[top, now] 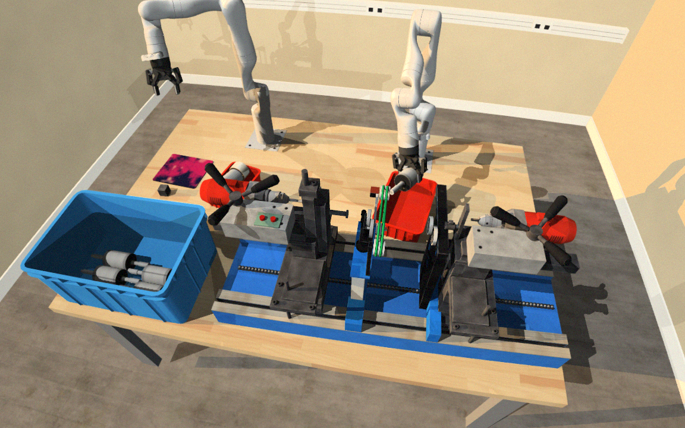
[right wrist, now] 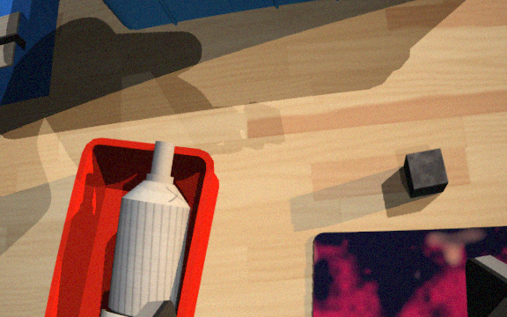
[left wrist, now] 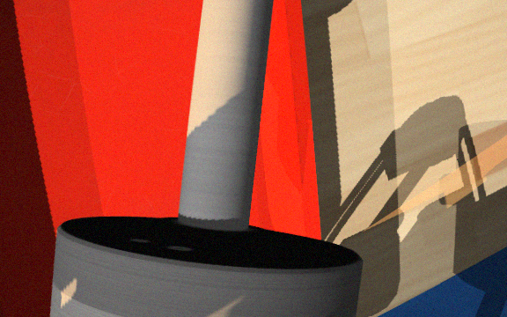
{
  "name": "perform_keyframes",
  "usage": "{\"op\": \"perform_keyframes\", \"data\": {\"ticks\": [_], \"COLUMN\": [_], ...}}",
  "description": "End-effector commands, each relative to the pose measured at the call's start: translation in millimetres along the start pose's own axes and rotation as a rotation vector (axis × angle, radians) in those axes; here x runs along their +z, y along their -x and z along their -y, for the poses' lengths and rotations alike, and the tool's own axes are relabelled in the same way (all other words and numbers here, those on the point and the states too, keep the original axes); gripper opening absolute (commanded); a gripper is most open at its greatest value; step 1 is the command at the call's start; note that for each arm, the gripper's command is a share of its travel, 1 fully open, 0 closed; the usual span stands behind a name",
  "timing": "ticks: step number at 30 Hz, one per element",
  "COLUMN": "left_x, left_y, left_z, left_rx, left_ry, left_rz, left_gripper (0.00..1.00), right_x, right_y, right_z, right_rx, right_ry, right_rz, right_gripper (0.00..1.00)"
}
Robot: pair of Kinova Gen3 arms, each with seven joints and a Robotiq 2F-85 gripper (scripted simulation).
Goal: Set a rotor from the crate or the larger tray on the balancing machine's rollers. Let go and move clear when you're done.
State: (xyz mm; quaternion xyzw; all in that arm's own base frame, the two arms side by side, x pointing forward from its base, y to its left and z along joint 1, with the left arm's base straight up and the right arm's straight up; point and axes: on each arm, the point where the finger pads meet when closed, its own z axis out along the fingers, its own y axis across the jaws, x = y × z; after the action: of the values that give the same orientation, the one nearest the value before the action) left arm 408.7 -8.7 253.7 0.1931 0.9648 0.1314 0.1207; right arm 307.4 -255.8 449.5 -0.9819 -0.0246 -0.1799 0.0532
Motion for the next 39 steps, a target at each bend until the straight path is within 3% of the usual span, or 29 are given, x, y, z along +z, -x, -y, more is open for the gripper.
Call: {"op": "perform_keyframes", "data": {"ticks": [1,39], "left_x": [-8,-81], "left_y": [6,54], "left_z": [-3,-28], "left_rx": [0.030,0.333], "left_ry": [0.020,0.201], "left_rz": [0.020,0.196], "left_gripper": [0.099,0.099], "right_x": [-0.5,-0.5], "right_y": [0,0], "right_z": [0,0], "right_rx": [0.000,0.000], "right_ry": [0.001,0.001], "right_rz": [-0.001,-0.001], "right_gripper": [1.000,1.000]}}
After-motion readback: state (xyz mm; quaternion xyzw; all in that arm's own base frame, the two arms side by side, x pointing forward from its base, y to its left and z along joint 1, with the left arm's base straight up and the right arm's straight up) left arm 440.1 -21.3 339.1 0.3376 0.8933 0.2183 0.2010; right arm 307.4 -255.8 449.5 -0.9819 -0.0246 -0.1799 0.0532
